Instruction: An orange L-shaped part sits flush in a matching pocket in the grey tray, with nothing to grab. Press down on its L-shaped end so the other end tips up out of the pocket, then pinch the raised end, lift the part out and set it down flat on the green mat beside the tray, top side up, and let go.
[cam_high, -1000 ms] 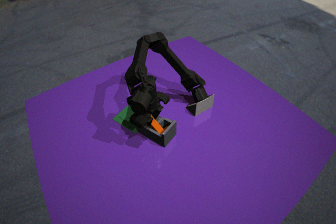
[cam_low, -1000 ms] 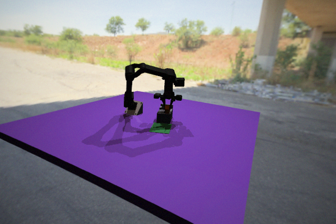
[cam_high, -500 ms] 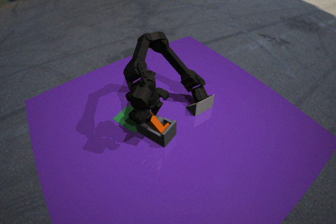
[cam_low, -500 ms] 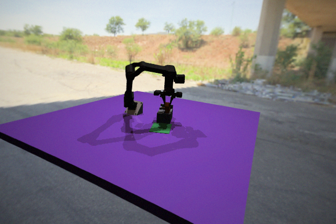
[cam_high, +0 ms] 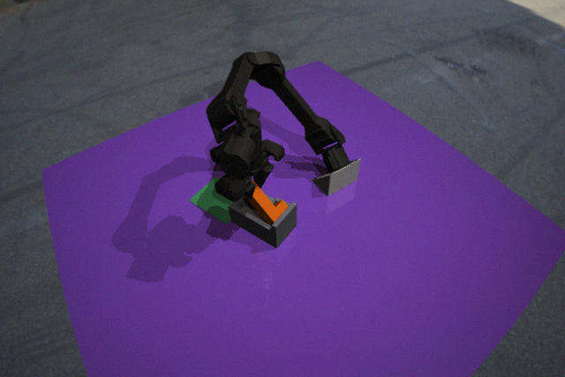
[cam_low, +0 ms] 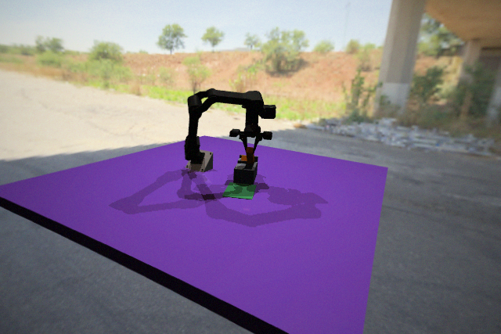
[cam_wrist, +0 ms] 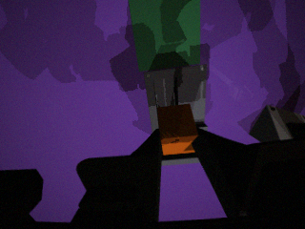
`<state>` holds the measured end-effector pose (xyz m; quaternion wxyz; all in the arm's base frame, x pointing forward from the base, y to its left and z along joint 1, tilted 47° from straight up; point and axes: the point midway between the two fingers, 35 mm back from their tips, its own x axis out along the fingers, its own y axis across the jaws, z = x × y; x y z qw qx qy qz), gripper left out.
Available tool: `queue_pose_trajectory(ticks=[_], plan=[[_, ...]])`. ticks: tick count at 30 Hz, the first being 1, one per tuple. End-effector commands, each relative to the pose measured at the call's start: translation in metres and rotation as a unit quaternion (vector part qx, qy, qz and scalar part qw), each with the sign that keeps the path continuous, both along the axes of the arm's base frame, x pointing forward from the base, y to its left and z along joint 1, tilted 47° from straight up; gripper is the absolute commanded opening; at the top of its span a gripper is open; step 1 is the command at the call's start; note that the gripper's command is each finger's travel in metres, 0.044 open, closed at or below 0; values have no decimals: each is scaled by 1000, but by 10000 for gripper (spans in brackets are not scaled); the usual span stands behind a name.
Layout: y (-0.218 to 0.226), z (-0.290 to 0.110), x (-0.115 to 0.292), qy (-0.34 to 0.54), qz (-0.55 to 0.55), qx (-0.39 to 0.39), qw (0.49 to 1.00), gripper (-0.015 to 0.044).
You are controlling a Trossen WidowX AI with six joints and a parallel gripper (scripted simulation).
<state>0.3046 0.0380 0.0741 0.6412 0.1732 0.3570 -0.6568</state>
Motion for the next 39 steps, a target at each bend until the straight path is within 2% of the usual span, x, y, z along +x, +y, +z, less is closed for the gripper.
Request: queue_pose_trajectory(ticks=[1, 16, 39], plan=[[6, 5, 1, -2, -2, 1, 1000, 0], [20, 19, 3, -8, 5, 7, 1000, 0], [-54, 91, 12, -23, 31, 14, 999, 0]])
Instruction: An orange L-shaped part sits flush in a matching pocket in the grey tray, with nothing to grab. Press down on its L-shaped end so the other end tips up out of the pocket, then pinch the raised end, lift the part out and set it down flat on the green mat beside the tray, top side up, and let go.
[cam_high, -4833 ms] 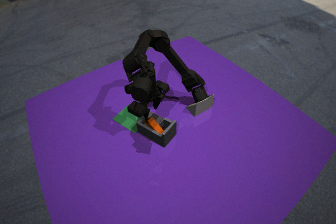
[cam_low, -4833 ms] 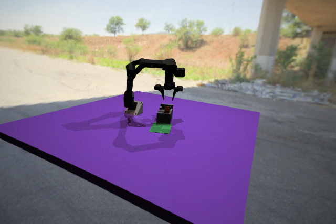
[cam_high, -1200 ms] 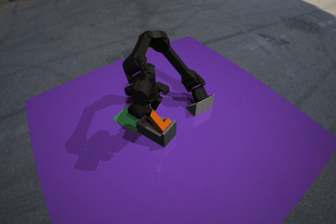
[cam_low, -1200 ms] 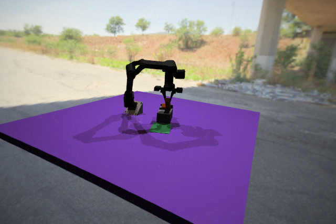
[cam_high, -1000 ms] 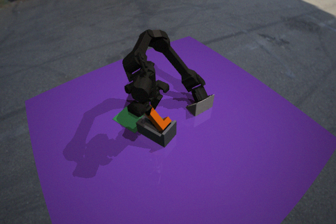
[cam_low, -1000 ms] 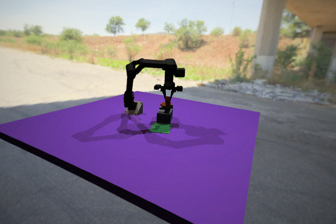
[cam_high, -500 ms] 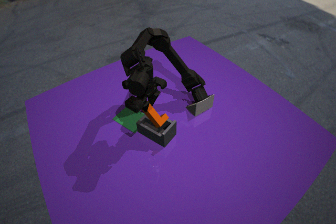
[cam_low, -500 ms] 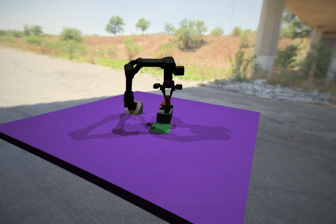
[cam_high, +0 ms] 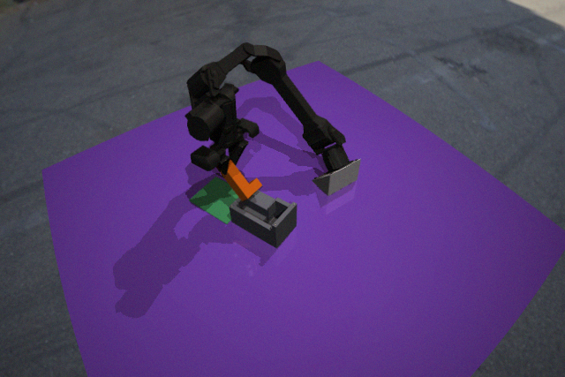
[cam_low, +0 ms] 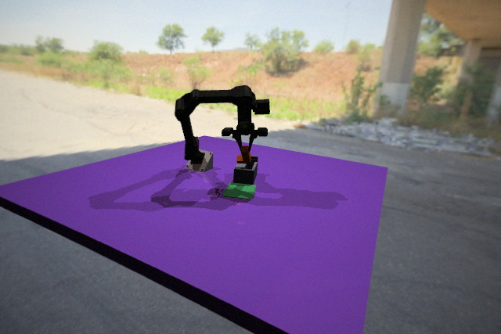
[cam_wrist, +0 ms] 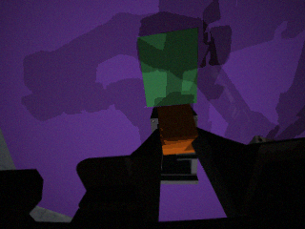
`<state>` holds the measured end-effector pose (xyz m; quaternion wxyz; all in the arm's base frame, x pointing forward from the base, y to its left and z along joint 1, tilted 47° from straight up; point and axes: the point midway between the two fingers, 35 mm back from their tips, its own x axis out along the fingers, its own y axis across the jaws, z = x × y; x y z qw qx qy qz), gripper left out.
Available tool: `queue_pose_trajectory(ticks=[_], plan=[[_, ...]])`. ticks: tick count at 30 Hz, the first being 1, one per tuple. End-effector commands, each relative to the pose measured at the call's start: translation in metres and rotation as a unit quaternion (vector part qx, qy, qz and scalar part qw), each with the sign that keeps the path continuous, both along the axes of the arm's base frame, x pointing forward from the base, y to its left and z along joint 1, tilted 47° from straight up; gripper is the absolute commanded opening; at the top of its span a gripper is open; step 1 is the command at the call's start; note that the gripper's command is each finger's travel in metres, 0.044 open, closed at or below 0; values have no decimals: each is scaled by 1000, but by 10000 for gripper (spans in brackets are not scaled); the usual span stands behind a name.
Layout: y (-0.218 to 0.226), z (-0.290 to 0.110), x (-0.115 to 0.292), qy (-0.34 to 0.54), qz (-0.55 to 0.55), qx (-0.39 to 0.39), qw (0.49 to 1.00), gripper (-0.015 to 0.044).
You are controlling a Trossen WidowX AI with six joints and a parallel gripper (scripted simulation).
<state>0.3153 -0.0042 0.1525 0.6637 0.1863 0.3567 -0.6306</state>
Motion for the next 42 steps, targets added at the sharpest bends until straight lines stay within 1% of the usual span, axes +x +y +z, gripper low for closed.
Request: queue_pose_trajectory(ticks=[1, 14, 21, 42], plan=[[-15, 16, 2, -3, 6, 1, 1000, 0], [-54, 55, 9, -15, 17, 2, 1000, 0], [-53, 52, 9, -16, 12, 2, 1000, 0], [-78, 35, 10, 13, -20, -8, 1000, 0]])
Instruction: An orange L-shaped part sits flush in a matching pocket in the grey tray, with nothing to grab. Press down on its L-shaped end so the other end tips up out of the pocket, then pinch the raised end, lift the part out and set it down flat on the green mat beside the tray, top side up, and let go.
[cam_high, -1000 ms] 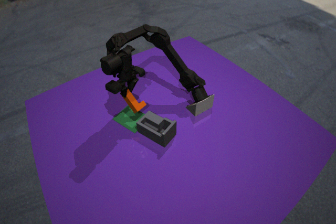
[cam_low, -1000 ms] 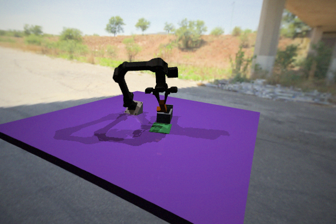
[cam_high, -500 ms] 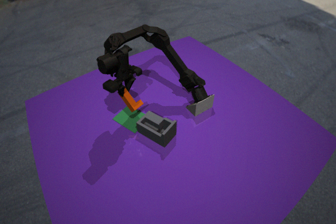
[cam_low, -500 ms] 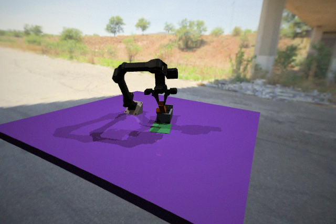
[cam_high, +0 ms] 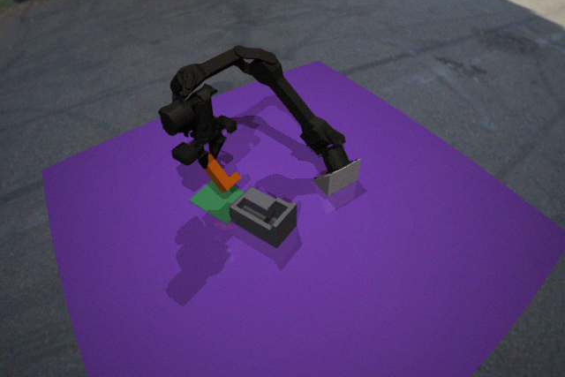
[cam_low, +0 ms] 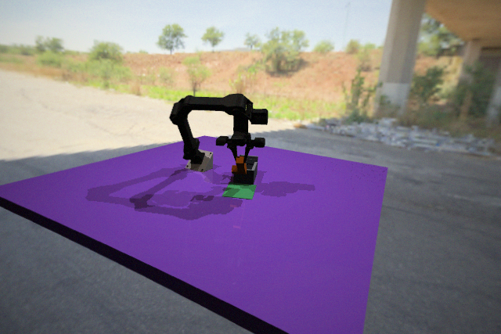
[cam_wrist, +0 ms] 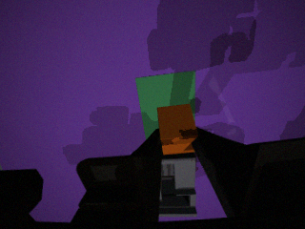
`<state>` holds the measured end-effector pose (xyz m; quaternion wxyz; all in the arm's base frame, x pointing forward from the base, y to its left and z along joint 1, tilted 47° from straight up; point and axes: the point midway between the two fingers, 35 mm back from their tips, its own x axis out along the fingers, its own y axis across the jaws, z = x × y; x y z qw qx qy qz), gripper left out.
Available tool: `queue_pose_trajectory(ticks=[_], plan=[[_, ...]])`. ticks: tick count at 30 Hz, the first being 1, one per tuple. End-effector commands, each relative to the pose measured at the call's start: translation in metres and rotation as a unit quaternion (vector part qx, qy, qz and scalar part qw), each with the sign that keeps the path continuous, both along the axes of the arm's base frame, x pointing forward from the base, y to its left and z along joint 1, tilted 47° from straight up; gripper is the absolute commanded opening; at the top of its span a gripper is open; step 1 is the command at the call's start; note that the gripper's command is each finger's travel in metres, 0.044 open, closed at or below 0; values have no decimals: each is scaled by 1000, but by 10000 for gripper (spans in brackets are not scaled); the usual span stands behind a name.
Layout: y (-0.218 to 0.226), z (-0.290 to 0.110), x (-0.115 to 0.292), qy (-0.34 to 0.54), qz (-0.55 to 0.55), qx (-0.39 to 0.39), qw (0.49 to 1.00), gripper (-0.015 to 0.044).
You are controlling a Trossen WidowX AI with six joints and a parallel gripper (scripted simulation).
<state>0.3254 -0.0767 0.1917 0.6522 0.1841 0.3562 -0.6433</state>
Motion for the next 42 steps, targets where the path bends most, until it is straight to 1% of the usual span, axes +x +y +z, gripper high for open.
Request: queue_pose_trajectory(ticks=[1, 32, 42], plan=[[-7, -5, 0, 6, -6, -5, 1000, 0], [-40, -36, -5, 11, -14, -12, 1000, 0], [-41, -37, -6, 11, -14, -12, 1000, 0]])
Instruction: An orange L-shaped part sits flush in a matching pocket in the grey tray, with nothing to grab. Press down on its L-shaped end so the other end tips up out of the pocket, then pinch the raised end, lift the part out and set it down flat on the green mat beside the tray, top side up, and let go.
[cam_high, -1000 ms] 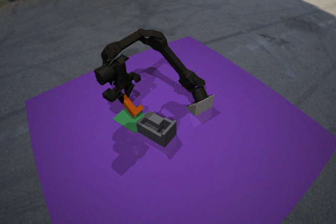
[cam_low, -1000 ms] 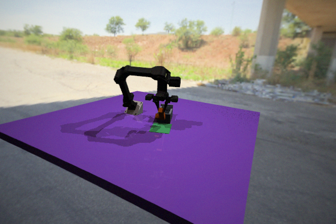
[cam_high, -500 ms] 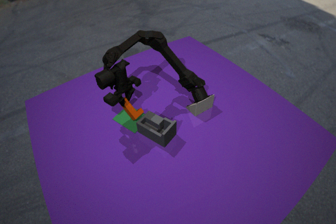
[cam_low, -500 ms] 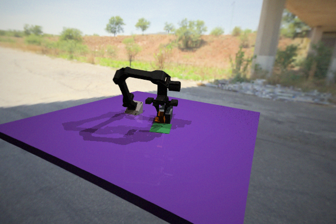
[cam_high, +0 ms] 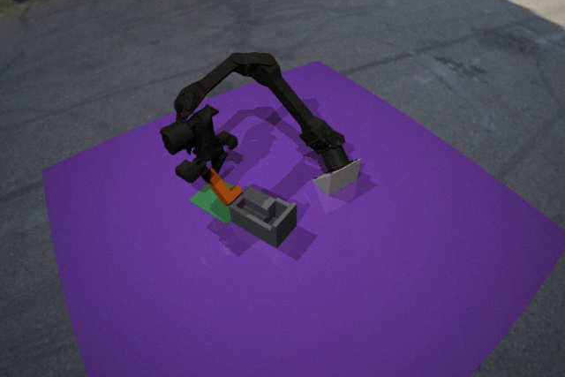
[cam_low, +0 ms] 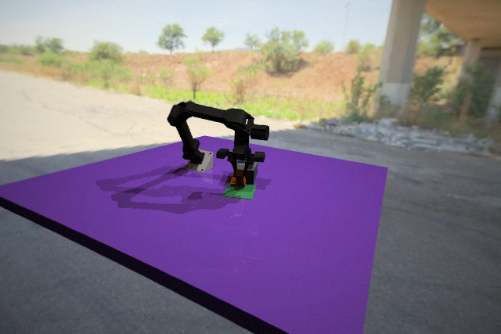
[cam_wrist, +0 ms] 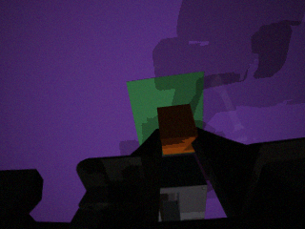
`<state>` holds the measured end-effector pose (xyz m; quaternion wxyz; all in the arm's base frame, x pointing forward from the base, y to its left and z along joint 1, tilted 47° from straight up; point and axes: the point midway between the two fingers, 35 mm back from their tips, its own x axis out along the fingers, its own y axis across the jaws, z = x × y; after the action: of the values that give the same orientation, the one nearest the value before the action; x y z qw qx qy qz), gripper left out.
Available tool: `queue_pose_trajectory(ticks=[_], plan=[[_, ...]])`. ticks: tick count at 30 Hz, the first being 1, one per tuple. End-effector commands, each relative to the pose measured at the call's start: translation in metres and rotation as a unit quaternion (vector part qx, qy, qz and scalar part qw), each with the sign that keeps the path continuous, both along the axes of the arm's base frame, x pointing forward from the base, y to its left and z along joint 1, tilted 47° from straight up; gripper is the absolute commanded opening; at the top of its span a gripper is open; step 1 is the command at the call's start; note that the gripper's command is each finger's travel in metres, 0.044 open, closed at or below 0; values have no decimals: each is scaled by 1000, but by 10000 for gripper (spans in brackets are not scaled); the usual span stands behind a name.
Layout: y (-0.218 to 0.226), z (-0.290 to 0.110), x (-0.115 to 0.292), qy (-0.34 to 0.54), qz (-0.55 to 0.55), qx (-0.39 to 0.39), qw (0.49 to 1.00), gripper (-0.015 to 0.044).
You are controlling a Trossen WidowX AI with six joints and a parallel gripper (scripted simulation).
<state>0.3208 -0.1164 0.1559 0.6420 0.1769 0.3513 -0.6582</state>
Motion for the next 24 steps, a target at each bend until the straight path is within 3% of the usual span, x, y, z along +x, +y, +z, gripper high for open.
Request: queue_pose_trajectory(ticks=[1, 16, 24], plan=[[-1, -1, -1, 3, 1, -1, 1000, 0], [0, -1, -1, 2, 0, 0, 1000, 0], [0, -1, -1, 2, 0, 0, 1000, 210]])
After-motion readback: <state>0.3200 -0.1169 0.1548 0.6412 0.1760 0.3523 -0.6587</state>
